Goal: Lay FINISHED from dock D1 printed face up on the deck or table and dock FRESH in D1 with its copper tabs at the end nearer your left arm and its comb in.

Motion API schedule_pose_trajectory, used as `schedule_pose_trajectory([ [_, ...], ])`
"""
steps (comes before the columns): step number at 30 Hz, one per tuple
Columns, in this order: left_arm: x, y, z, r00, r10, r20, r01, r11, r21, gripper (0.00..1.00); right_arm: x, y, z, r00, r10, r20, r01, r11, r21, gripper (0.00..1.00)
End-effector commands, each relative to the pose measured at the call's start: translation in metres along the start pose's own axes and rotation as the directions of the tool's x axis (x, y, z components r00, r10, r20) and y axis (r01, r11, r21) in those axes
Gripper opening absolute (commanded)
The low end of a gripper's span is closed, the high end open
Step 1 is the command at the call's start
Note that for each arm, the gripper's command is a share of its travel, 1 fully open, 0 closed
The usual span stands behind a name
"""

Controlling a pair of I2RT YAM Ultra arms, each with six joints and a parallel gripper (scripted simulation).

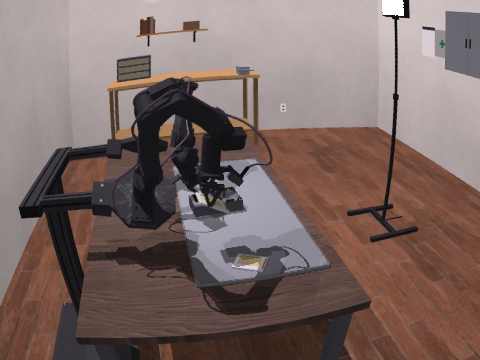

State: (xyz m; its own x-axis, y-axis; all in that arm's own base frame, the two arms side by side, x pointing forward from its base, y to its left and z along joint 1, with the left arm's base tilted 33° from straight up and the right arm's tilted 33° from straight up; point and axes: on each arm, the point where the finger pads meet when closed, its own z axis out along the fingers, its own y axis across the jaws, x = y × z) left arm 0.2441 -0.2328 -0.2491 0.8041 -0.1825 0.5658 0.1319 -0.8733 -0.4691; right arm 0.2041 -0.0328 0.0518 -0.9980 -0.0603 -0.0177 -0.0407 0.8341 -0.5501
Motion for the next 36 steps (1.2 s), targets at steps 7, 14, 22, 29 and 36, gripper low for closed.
schedule_pose_trajectory([
  [7,-0.016,-0.012,0.014,1.000,0.030,0.010,-0.030,0.999,0.026,0.00,-0.013,-0.001,-0.016,0.998,0.027,0.057,-0.026,0.999,-0.022,0.00],
  [14,-0.017,-0.013,0.014,1.000,0.030,0.010,-0.030,0.999,0.026,0.00,-0.013,-0.001,-0.016,0.998,0.027,0.057,-0.026,0.999,-0.022,0.00],
  [22,-0.021,-0.014,0.015,1.000,0.030,0.010,-0.030,0.999,0.026,0.00,-0.013,-0.001,-0.016,0.998,0.027,0.057,-0.026,0.999,-0.022,0.00],
  [29,-0.022,-0.014,0.015,1.000,0.030,0.010,-0.030,0.999,0.026,0.00,-0.013,-0.001,-0.016,0.998,0.027,0.057,-0.026,0.999,-0.022,0.00],
  [36,-0.025,-0.015,0.016,1.000,0.030,0.010,-0.030,0.999,0.026,0.00,-0.013,-0.001,-0.016,0.998,0.027,0.057,-0.026,0.999,-0.022,0.00],
])
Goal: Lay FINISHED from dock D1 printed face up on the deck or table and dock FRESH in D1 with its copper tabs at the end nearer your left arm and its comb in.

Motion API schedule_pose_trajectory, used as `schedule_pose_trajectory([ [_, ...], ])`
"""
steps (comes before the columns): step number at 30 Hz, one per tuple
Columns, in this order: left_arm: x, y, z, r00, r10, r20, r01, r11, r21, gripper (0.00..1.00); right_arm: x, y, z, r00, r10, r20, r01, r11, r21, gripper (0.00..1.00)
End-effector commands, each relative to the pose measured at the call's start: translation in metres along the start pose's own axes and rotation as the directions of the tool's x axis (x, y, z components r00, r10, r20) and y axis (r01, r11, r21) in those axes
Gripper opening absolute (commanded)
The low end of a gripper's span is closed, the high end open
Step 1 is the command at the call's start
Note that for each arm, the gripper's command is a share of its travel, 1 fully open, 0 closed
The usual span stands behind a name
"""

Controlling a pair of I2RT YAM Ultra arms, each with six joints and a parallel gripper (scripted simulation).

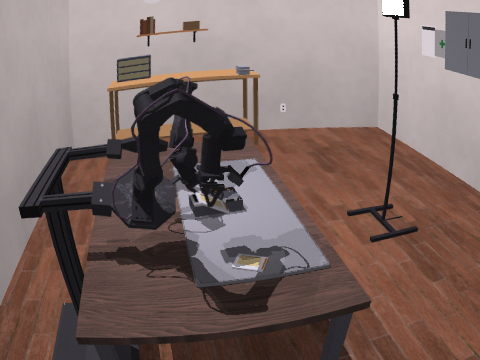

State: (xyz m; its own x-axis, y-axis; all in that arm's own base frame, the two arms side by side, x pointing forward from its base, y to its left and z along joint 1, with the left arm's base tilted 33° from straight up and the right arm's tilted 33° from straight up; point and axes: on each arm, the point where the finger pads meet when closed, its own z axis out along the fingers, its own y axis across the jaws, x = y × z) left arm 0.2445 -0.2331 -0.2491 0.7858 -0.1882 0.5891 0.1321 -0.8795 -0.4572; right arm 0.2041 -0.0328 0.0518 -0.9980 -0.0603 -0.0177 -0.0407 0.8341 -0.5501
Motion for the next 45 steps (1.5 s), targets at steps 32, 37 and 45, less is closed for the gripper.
schedule_pose_trajectory([
  [32,-0.036,-0.020,0.020,0.999,0.038,0.039,-0.039,0.999,0.036,0.00,-0.013,-0.001,-0.016,0.998,0.027,0.057,-0.026,0.999,-0.022,0.00],
  [37,-0.038,-0.021,0.021,0.999,0.038,0.039,-0.039,0.999,0.036,0.00,-0.013,-0.001,-0.016,0.998,0.027,0.057,-0.026,0.999,-0.022,0.00],
  [45,-0.039,-0.021,0.022,0.999,0.038,0.039,-0.039,0.999,0.036,0.00,-0.013,-0.001,-0.016,0.998,0.027,0.057,-0.026,0.999,-0.022,0.00],
])
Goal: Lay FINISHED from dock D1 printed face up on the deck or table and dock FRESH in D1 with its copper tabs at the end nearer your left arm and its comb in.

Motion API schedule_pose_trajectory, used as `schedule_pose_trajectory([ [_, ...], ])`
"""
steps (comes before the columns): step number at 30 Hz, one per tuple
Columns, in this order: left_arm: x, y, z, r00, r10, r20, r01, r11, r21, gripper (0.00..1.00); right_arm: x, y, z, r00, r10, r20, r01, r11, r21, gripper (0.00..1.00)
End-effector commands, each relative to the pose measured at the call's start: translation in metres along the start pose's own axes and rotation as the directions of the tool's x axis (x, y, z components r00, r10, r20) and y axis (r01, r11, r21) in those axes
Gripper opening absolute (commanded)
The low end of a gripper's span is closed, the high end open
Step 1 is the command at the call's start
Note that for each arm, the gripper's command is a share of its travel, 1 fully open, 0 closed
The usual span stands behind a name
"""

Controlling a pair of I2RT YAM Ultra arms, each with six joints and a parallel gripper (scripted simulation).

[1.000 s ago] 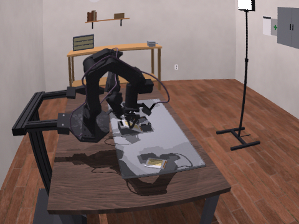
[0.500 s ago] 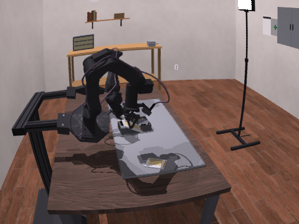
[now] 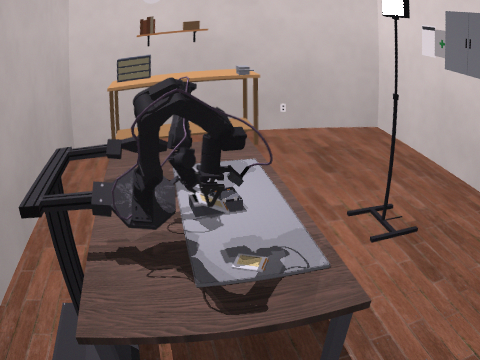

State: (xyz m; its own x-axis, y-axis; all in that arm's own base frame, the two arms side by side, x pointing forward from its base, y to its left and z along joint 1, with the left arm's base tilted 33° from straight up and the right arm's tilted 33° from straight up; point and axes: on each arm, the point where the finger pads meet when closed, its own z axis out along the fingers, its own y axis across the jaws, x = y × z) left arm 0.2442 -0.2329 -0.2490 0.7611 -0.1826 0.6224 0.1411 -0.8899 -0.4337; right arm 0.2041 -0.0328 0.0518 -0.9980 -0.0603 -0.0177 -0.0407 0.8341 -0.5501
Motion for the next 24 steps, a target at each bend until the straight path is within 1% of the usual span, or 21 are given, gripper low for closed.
schedule_pose_trajectory([
  [1,-0.0400,-0.0227,0.0211,0.995,0.060,0.074,-0.064,0.997,0.049,0.00,-0.0134,-0.0005,-0.0160,0.998,0.027,0.057,-0.026,0.999,-0.022,0.00],
  [24,-0.0481,-0.0279,0.0245,0.995,0.060,0.074,-0.064,0.997,0.049,0.00,-0.0134,-0.0005,-0.0160,0.998,0.027,0.057,-0.026,0.999,-0.022,0.00],
])
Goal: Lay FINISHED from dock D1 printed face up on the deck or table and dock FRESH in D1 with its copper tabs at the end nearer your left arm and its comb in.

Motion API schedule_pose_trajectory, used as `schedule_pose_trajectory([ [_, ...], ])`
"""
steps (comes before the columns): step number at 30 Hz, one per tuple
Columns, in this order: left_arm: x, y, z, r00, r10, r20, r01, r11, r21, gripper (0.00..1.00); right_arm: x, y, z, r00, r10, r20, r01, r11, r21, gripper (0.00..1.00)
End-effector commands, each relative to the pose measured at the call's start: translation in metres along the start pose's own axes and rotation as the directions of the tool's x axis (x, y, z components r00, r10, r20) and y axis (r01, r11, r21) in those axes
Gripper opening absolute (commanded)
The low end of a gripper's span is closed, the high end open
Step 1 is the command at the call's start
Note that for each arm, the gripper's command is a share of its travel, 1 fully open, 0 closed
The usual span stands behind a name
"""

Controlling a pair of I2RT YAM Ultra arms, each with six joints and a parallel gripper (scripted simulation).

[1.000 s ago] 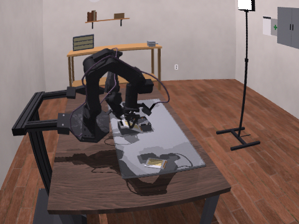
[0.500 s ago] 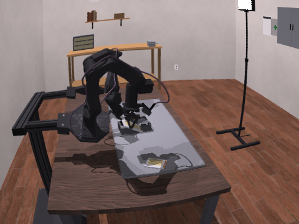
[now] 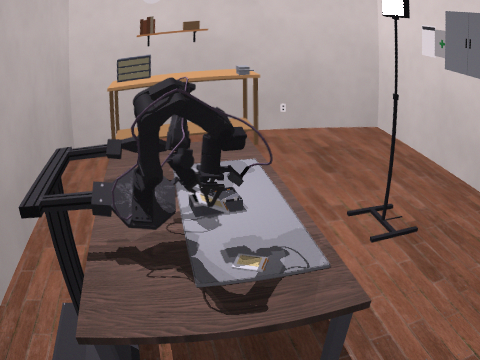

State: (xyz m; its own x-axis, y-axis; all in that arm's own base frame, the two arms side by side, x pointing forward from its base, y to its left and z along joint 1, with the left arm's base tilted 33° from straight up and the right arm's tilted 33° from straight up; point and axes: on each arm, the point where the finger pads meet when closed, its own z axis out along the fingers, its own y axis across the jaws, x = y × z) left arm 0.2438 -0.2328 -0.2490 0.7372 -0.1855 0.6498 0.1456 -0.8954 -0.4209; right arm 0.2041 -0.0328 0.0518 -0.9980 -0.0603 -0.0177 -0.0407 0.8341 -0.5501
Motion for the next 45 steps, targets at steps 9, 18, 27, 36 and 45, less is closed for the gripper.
schedule_pose_trajectory([
  [9,-0.051,-0.030,0.024,0.991,0.072,0.109,-0.078,0.996,0.054,0.00,-0.013,-0.001,-0.016,0.998,0.027,0.057,-0.026,0.999,-0.022,0.00],
  [18,-0.054,-0.032,0.026,0.991,0.072,0.109,-0.078,0.996,0.054,0.00,-0.013,-0.001,-0.016,0.998,0.027,0.057,-0.026,0.999,-0.022,0.00],
  [27,-0.057,-0.033,0.027,0.991,0.072,0.109,-0.078,0.996,0.054,0.00,-0.013,-0.001,-0.016,0.998,0.027,0.057,-0.026,0.999,-0.022,0.00],
  [36,-0.059,-0.035,0.027,0.991,0.072,0.109,-0.078,0.996,0.054,0.00,-0.013,-0.001,-0.016,0.998,0.027,0.057,-0.026,0.999,-0.022,0.00],
  [45,-0.059,-0.036,0.027,0.991,0.072,0.109,-0.078,0.996,0.054,0.00,-0.013,-0.001,-0.016,0.998,0.027,0.057,-0.026,0.999,-0.022,0.00],
])
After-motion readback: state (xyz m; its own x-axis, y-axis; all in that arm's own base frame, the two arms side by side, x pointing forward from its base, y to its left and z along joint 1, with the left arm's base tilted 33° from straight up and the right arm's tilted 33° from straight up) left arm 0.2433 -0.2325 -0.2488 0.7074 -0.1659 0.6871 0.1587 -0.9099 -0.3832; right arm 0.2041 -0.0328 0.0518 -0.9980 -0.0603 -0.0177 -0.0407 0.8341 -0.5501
